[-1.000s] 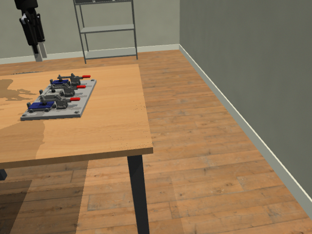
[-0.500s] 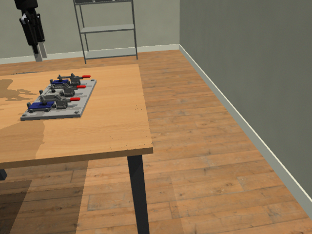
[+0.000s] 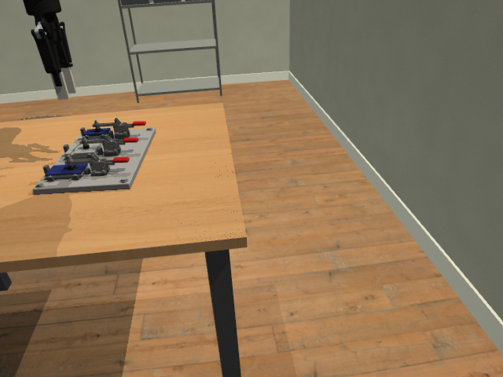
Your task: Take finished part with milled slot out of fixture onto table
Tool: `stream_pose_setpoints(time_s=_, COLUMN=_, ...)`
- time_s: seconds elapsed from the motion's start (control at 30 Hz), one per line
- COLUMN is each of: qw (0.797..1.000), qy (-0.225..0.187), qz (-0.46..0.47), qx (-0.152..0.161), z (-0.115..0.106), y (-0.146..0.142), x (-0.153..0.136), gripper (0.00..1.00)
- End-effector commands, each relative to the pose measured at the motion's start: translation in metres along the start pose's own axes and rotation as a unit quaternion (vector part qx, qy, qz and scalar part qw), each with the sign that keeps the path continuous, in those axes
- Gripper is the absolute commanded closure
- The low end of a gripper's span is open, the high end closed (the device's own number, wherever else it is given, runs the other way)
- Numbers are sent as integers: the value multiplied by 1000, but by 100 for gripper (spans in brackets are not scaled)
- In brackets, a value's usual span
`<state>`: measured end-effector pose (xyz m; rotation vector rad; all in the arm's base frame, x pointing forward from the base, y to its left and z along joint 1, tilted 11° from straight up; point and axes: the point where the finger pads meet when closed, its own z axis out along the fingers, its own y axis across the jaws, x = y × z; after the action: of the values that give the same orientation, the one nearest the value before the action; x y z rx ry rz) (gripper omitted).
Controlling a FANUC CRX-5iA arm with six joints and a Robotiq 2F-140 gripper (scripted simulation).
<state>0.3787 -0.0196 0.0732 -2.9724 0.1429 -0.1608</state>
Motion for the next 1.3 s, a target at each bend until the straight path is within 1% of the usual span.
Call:
stream_pose_setpoints(time_s=0.0, qw=1000, qy=0, qz=0, qx=0, z=0, y=0, x=0, gripper=72)
stream_pose_setpoints(time_s=0.27, qw=1000, qy=0, qz=0, qx=0, z=4, y=0, x=0, gripper=72)
stream_pose_setpoints(time_s=0.47, qw=1000, qy=0, qz=0, qx=0, z=25, y=0, x=0, gripper=72)
stream_pose_setpoints(time_s=0.53, qw=1000, qy=0, qz=0, qx=0, z=25, y=0, x=0, gripper=72)
stream_pose_setpoints(time_s=0.7, qw=1000, qy=0, qz=0, qx=0, z=47, y=0, x=0, gripper=72)
stream_pose_setpoints(time_s=0.83, qw=1000, qy=0, qz=0, qx=0, z=58, y=0, x=0, gripper=72)
stream_pose_setpoints(time_s=1.13, qw=1000, qy=0, qz=0, qx=0, z=60, y=0, x=1, gripper=72)
stream_pose_setpoints(time_s=1.27, qw=1000, qy=0, qz=0, qx=0, z=60, y=0, x=7, gripper=72)
